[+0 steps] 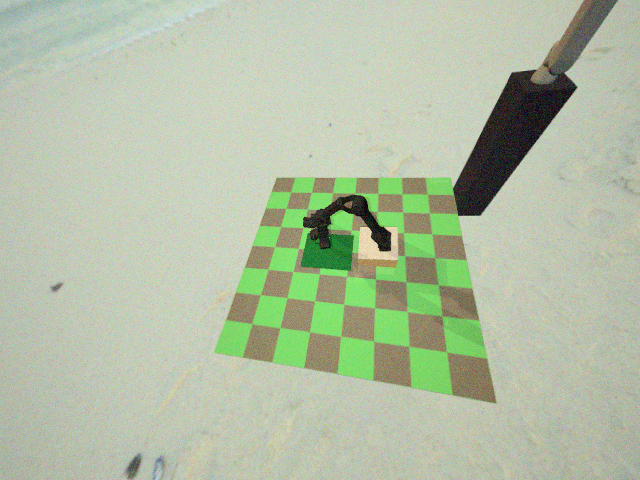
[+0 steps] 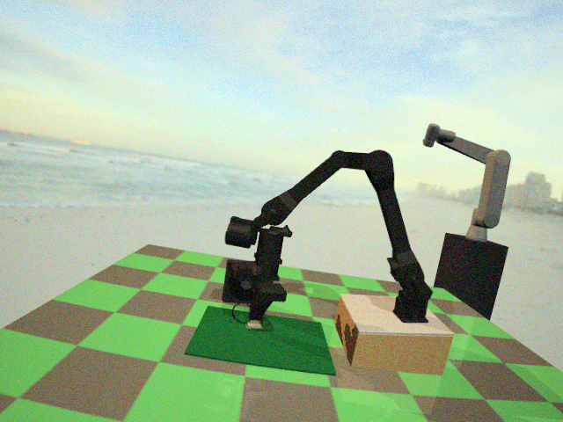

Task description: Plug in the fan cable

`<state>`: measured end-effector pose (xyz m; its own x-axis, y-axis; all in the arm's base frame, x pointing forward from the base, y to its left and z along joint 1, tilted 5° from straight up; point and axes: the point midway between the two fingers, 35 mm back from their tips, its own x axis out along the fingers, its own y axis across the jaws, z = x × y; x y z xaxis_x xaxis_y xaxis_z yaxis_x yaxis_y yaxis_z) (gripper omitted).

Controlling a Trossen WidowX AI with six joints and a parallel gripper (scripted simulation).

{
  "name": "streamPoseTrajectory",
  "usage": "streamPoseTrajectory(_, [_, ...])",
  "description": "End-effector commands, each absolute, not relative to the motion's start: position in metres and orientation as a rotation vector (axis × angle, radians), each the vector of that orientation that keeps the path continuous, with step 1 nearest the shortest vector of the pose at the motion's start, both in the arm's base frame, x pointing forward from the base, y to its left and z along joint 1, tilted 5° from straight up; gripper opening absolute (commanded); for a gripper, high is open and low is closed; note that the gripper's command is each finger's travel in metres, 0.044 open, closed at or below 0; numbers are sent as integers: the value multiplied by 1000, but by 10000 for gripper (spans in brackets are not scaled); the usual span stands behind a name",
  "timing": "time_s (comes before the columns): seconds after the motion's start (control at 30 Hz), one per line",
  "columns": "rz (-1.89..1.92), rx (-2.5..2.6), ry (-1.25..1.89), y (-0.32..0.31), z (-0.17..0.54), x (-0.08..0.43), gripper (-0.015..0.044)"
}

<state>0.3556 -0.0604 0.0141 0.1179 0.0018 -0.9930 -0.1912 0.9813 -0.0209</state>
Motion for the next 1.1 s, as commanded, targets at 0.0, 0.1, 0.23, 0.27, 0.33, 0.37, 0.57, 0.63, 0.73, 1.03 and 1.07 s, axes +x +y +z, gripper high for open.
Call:
streamPoseTrajectory(0.0, [143, -152, 1446, -60, 13, 356, 0])
streamPoseTrajectory(0.1, [143, -152, 1446, -60, 13, 356, 0])
streamPoseTrajectory(0.23, [144, -152, 1446, -60, 11, 356, 0])
streamPoseTrajectory(0.27, [144, -152, 1446, -60, 10, 356, 0])
streamPoseTrajectory(0.33, [144, -152, 1446, -60, 9, 356, 0])
streamPoseTrajectory(0.37, [144, -153, 1446, -60, 8, 356, 0])
streamPoseTrajectory(0.57, [144, -153, 1446, -60, 5, 357, 0])
streamPoseTrajectory(0.63, [144, -153, 1446, -60, 3, 357, 0])
streamPoseTrajectory(0.73, [144, -153, 1446, -60, 2, 357, 0])
streamPoseTrajectory(1.03, [144, -153, 1446, -60, -3, 358, 0])
streamPoseTrajectory(1.07, [144, -153, 1446, -60, -3, 358, 0])
